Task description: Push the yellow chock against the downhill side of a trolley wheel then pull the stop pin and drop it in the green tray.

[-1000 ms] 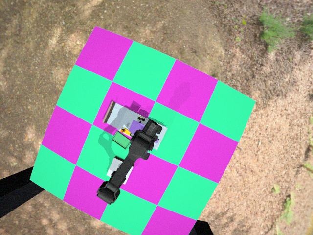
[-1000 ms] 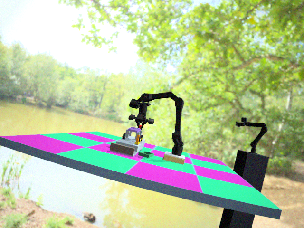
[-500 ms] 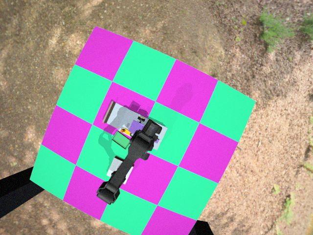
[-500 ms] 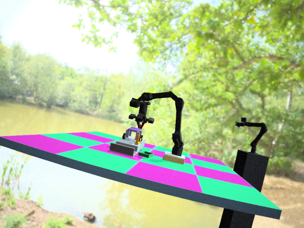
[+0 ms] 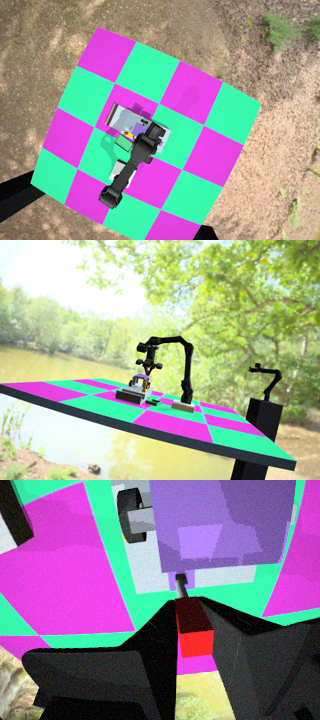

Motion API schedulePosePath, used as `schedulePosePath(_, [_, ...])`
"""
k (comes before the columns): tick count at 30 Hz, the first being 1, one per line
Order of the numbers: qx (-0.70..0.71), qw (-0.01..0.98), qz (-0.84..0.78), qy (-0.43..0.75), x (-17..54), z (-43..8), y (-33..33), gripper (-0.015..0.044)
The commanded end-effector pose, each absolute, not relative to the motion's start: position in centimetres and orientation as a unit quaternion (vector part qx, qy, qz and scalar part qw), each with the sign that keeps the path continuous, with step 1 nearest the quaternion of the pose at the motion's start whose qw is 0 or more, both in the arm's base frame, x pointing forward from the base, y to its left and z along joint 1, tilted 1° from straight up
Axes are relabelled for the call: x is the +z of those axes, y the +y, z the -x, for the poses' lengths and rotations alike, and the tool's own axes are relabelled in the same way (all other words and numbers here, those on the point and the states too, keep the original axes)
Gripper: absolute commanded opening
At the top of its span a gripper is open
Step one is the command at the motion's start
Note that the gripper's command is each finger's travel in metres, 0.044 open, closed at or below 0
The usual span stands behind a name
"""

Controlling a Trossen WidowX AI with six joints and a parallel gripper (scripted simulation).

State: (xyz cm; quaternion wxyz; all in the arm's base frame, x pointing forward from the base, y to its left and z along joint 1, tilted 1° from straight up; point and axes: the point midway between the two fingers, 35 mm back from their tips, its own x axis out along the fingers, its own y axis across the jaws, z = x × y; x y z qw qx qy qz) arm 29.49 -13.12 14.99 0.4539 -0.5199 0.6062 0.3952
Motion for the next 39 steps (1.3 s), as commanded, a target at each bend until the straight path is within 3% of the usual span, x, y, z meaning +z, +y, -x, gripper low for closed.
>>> schedulePosePath(1, [0.389,0.456,0.522,0.606,15.5,-29.6,-13.2,0.0])
schedulePosePath(39, [0.388,0.456,0.523,0.607,16.5,-29.2,-16.3,0.0])
